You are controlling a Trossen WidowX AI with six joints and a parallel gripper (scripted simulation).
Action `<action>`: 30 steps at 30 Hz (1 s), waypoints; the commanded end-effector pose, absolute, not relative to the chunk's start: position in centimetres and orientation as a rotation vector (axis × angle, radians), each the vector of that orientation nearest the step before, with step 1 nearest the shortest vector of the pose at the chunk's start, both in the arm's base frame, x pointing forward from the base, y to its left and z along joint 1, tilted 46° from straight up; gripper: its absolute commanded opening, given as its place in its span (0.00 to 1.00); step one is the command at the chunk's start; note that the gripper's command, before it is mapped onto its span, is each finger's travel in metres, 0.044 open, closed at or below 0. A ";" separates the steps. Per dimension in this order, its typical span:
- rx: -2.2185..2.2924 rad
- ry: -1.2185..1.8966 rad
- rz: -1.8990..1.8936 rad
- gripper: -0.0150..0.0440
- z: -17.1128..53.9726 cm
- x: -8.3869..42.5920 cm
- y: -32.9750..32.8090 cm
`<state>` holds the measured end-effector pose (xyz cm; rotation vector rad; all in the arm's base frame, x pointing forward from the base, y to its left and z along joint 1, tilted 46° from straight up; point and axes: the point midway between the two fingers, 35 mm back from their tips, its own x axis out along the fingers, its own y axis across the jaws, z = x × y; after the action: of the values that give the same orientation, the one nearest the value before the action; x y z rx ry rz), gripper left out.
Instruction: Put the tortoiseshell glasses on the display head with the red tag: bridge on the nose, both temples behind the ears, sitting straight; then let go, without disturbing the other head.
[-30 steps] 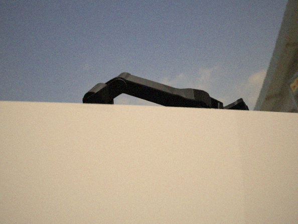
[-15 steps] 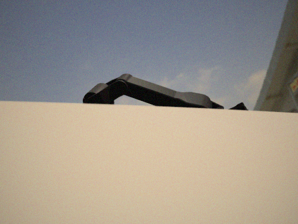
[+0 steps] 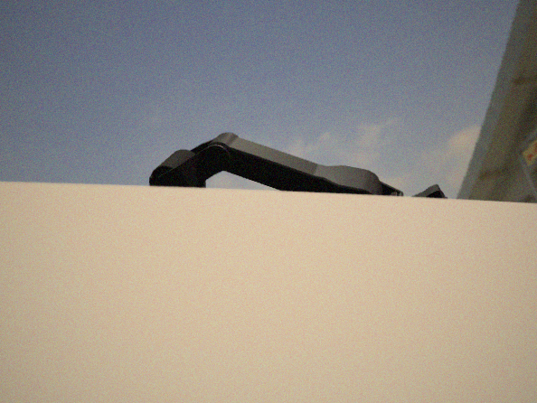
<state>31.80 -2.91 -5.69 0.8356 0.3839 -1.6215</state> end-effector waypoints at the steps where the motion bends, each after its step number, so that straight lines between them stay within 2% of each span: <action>1: 0.836 0.384 -1.622 0.25 -5.7 31.8 -2.9; 8: 0.837 0.386 -1.621 0.25 -5.0 32.0 -2.1; 22: 0.836 0.388 -1.620 0.25 0.7 32.5 4.3; 30: 0.791 0.438 -1.599 0.25 0.6 32.8 5.5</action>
<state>32.74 4.97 0.99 0.8197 0.4048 -1.6086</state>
